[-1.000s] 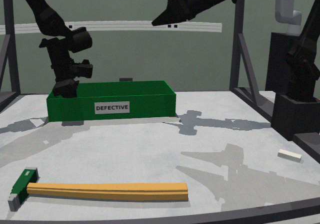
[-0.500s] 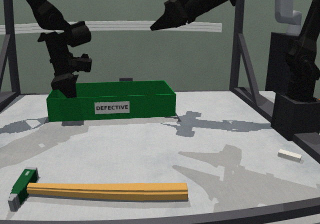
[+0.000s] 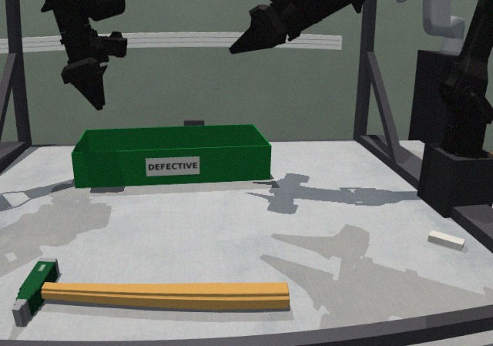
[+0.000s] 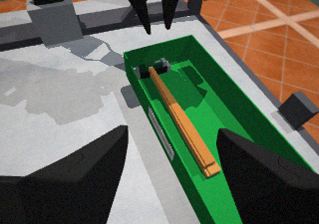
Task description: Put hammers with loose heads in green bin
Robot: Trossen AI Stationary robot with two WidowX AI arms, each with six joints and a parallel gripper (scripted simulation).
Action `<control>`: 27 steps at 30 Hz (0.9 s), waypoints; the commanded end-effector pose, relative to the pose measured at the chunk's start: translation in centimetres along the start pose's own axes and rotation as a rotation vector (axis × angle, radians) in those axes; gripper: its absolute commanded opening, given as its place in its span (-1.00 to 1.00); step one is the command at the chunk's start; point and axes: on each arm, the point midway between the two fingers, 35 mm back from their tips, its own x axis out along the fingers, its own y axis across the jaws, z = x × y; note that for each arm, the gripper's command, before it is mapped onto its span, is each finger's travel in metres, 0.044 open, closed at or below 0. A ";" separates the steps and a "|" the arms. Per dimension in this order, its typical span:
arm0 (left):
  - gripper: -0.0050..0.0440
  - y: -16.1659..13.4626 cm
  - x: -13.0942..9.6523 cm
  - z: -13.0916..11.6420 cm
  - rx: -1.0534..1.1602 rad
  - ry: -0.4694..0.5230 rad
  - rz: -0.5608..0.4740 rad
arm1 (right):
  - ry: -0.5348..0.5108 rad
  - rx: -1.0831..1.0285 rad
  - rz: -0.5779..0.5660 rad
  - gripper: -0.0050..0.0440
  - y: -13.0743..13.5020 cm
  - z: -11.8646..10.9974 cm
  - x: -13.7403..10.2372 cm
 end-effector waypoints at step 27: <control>0.18 30.4 12.0 -5.7 -0.372 0.005 0.597 | -0.097 -0.003 -0.003 0.18 -1.1 -5.5 0.1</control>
